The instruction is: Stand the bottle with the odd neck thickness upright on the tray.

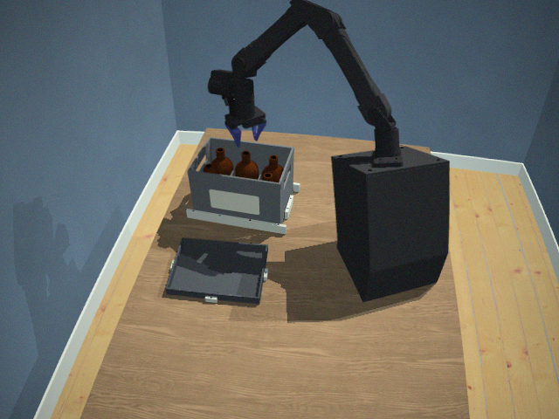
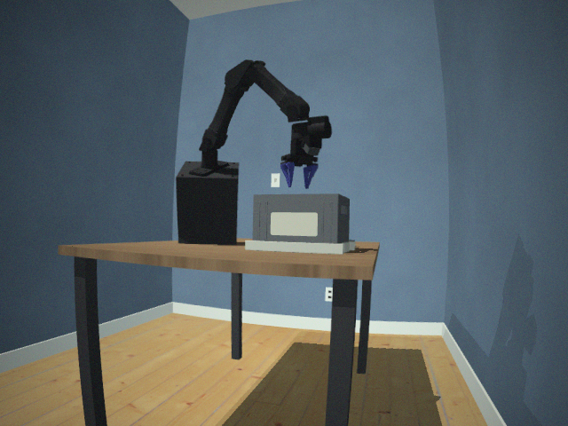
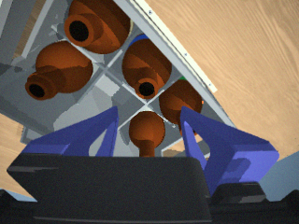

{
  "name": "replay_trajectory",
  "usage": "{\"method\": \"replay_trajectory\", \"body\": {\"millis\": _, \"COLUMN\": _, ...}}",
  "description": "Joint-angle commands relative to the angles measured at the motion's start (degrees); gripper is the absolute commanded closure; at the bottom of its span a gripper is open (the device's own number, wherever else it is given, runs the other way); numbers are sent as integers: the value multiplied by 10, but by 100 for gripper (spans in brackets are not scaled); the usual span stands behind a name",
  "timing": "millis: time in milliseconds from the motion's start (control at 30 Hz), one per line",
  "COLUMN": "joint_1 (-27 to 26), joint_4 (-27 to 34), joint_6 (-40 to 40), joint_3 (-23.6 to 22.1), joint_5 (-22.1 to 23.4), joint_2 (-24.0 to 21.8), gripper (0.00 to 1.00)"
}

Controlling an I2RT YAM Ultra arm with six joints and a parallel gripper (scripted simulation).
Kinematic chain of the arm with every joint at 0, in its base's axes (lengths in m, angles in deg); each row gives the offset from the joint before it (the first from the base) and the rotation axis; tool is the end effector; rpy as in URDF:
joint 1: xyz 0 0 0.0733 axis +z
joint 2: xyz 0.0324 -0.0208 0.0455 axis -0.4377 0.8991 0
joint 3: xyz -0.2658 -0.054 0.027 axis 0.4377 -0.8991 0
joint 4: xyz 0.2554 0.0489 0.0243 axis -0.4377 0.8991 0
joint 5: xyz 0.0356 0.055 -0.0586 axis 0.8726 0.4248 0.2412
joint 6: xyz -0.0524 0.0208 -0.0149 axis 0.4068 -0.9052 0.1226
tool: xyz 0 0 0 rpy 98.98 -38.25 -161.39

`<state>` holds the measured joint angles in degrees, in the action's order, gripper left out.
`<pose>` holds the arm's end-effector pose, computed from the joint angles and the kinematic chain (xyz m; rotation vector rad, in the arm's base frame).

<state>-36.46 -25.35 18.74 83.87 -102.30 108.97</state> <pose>0.3864 -0.0849 0.1673 1.1157 2.5731 -0.4023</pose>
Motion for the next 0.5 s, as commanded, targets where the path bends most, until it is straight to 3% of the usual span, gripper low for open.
{"method": "replay_trajectory", "body": {"millis": 0, "joint_1": -3, "joint_4": -23, "joint_6": 7, "joint_3": -10, "joint_5": 1, "joint_2": 8, "gripper": 39}}
{"method": "replay_trajectory", "body": {"millis": 100, "joint_1": -4, "joint_4": -25, "joint_6": 8, "joint_3": -13, "joint_5": 1, "joint_2": 9, "gripper": 39}}
{"method": "replay_trajectory", "body": {"millis": 133, "joint_1": 3, "joint_4": -28, "joint_6": 9, "joint_3": 10, "joint_5": 1, "joint_2": -12, "gripper": 39}}
{"method": "replay_trajectory", "body": {"millis": 267, "joint_1": -6, "joint_4": -37, "joint_6": 11, "joint_3": -2, "joint_5": 1, "joint_2": 16, "gripper": 39}}
{"method": "replay_trajectory", "body": {"millis": 467, "joint_1": -7, "joint_4": -46, "joint_6": 14, "joint_3": -3, "joint_5": 2, "joint_2": 17, "gripper": 39}}
